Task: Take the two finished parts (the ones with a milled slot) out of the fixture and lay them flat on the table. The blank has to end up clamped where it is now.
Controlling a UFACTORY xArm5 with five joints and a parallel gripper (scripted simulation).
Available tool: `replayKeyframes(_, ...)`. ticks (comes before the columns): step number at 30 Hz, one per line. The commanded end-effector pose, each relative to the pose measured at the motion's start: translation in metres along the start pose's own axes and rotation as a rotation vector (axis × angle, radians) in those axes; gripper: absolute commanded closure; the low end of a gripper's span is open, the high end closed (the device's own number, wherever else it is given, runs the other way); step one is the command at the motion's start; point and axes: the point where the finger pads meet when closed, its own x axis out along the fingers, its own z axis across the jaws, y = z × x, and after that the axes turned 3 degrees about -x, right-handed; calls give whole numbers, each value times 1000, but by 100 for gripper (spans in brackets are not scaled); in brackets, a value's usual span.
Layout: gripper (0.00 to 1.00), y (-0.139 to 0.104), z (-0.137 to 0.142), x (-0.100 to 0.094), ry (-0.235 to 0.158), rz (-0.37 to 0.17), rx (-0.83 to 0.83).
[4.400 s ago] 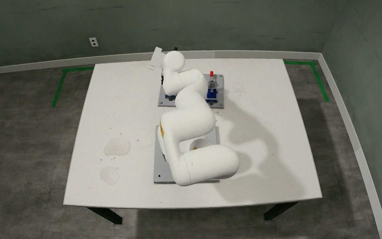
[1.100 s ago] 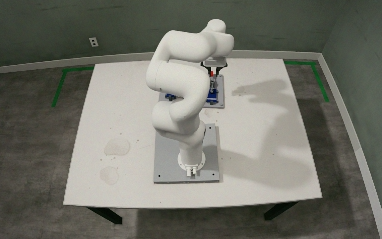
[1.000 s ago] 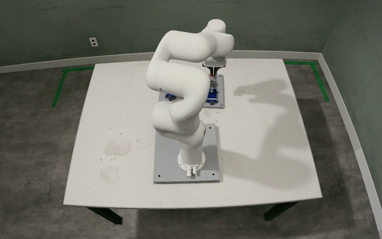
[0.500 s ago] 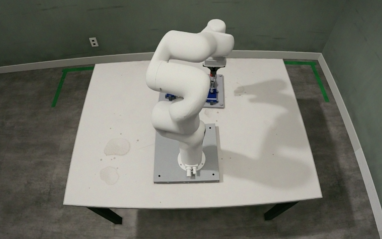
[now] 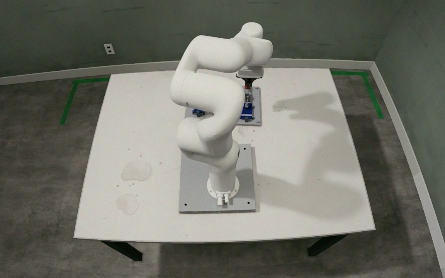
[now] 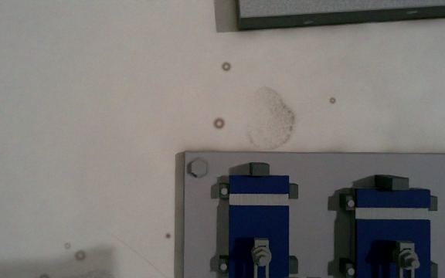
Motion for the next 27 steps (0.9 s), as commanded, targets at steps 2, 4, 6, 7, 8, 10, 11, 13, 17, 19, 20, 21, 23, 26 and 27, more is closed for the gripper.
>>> replayKeyframes(2, 100, -1, 0, -1, 1, -4, 0)
replayKeyframes(4, 0, -1, 0, -1, 1, -4, 0)
replayKeyframes(6, 0, -1, 0, -1, 1, -4, 0)
replayKeyframes(7, 0, -1, 0, -1, 1, -4, 0)
replayKeyframes(8, 0, -1, 0, -1, 1, -4, 0)
replayKeyframes(10, 0, -1, 0, -1, 1, -4, 0)
replayKeyframes(11, 0, -1, 0, -1, 1, -4, 0)
replayKeyframes(13, 0, -1, 0, -1, 1, -4, 0)
replayKeyframes(17, 0, -1, 0, -1, 1, -4, 0)
replayKeyframes(19, 0, -1, 0, -1, 1, -4, 0)
replayKeyframes(20, 0, -1, 0, -1, 1, -4, 0)
replayKeyframes(21, 0, -1, 0, -1, 1, -4, 0)
replayKeyframes(23, 0, -1, 0, -1, 1, -4, 0)
replayKeyframes(26, 0, -1, 0, -1, 1, -4, 0)
replayKeyframes(27, 0, -1, 0, -1, 1, -4, 0)
